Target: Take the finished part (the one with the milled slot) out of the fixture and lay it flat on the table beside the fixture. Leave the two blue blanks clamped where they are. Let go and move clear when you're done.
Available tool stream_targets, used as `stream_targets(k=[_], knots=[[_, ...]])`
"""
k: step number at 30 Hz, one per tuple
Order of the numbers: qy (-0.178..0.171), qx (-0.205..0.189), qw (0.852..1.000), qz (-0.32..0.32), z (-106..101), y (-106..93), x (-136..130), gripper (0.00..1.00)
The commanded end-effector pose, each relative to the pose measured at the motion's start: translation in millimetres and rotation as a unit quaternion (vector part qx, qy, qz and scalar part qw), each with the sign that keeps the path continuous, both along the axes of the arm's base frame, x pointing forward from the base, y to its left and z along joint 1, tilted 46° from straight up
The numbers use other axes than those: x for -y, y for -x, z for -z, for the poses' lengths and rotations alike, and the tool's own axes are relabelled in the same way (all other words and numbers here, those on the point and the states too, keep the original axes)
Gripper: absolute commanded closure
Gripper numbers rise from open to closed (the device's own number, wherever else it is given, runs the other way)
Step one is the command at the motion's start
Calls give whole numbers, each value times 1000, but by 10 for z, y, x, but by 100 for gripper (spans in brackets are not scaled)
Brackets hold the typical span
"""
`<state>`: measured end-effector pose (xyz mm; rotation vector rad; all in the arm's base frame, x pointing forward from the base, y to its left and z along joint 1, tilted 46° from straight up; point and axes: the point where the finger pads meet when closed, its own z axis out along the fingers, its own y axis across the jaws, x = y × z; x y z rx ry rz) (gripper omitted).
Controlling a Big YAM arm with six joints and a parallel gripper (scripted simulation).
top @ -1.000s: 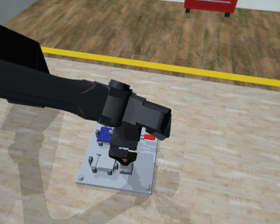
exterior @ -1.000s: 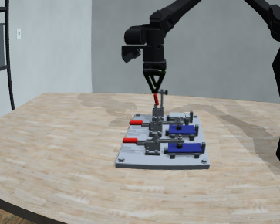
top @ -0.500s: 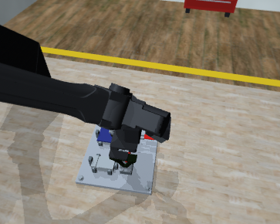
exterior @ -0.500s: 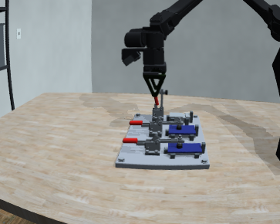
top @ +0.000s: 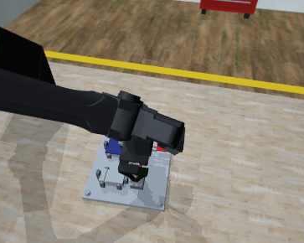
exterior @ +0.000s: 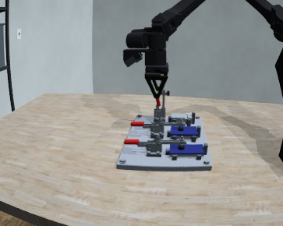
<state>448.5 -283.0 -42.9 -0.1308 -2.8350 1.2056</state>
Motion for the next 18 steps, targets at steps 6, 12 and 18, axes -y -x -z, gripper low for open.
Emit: stream_targets(k=[6, 12, 18], knots=[[2, 8, 1000, 4, -96, 162, 64, 8], [2, 8, 1000, 4, -96, 278, 50, 8], [2, 8, 1000, 4, -95, 476, 26, 8]])
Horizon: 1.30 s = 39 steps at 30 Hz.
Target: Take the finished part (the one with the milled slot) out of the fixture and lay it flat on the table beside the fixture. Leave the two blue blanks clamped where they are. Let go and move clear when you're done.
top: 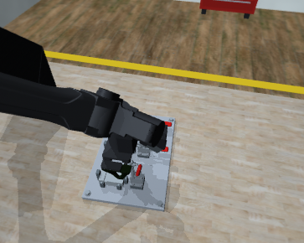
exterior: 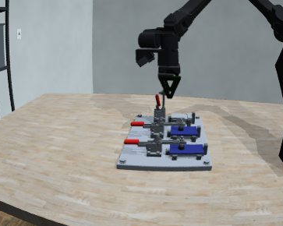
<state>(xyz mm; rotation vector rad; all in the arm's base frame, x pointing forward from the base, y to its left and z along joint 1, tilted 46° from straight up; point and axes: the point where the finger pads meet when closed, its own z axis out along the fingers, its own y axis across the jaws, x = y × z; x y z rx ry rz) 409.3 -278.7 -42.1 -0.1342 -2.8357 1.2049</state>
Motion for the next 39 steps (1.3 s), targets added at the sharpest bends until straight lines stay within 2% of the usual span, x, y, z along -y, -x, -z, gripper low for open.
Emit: stream_targets(k=[1, 8, 12, 17, 28, 31, 39], knots=[[2, 7, 1000, 3, -88, 118, 65, 8], [2, 7, 1000, 3, -88, 311, 42, 8], [2, 7, 1000, -4, -88, 311, -13, 8], [2, 6, 1000, 3, -87, 406, 30, 8], [1, 1, 1000, 1, -33, 407, 20, 8], [-3, -7, 1000, 3, 58, 442, 37, 8], [-2, -3, 1000, 3, 140, 423, 152, 8]])
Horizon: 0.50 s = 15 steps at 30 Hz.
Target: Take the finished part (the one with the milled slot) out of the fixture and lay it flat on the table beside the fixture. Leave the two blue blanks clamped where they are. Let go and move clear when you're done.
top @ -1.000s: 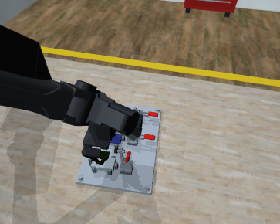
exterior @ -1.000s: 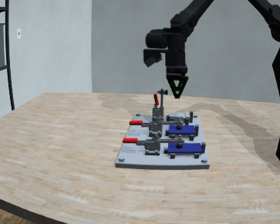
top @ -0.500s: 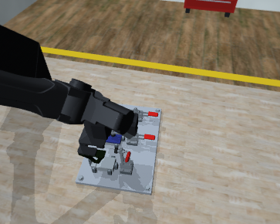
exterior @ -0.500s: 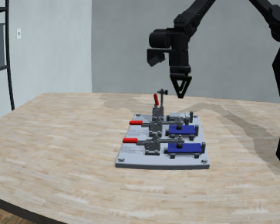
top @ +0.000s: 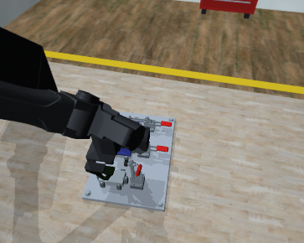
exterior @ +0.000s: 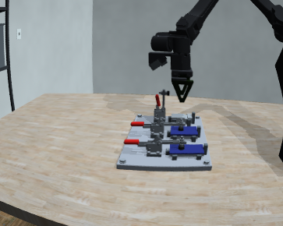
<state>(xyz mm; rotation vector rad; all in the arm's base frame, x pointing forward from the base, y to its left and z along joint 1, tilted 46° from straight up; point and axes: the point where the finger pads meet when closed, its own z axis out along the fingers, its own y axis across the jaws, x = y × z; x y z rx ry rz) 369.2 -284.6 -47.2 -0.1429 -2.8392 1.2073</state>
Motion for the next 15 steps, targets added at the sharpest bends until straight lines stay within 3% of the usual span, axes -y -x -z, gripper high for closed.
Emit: stream_targets(k=[1, 15], knots=[[-2, -5, 1000, 1, 103, 16, 114, 8], [0, -4, 1000, 1, 282, 30, 317, 8]])
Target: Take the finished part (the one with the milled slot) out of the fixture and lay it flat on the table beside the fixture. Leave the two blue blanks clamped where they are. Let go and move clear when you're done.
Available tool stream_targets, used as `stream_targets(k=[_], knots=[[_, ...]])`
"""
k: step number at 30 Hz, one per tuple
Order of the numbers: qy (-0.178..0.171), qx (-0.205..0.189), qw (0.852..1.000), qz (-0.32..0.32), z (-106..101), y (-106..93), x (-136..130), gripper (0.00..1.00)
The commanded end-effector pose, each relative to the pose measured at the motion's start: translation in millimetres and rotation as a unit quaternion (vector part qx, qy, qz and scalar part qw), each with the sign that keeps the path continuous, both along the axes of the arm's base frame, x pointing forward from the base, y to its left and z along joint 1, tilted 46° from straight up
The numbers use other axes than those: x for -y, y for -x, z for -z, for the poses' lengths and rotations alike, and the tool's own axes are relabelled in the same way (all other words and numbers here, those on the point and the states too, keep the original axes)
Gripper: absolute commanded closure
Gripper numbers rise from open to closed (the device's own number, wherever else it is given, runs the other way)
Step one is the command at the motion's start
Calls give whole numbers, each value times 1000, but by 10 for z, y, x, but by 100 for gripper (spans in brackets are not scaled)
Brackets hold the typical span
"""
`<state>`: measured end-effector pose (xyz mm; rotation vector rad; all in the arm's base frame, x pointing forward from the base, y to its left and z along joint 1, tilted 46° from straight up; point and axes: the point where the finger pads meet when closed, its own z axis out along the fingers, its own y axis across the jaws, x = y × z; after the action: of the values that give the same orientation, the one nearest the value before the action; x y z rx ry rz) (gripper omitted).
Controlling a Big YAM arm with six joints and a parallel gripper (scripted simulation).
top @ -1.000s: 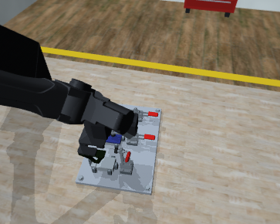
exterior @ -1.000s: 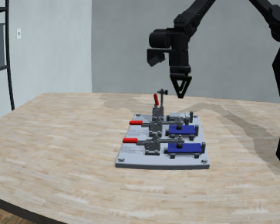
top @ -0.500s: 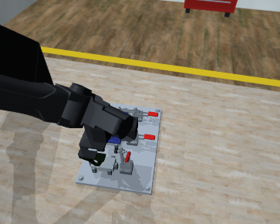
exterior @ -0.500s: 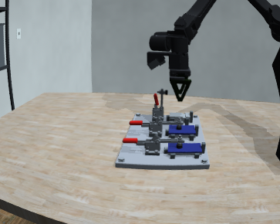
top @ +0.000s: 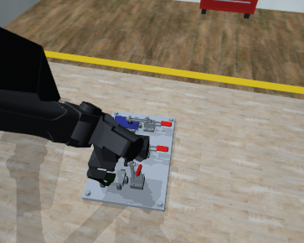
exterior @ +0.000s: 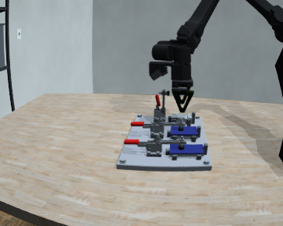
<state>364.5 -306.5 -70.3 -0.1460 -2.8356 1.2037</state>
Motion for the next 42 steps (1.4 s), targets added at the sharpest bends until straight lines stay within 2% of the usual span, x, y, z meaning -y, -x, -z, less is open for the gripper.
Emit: stream_targets(k=[1, 8, 9, 23, 42], knots=[[0, -2, 1000, -1, 59, -16, 106, 8], [-1, -5, 1000, -8, 85, -41, 65, 8], [2, 0, 1000, -7, 22, -59, 80, 8], [7, 8, 1000, -12, -54, -130, 59, 8], [7, 7, 1000, -18, -65, -137, 2, 8]])
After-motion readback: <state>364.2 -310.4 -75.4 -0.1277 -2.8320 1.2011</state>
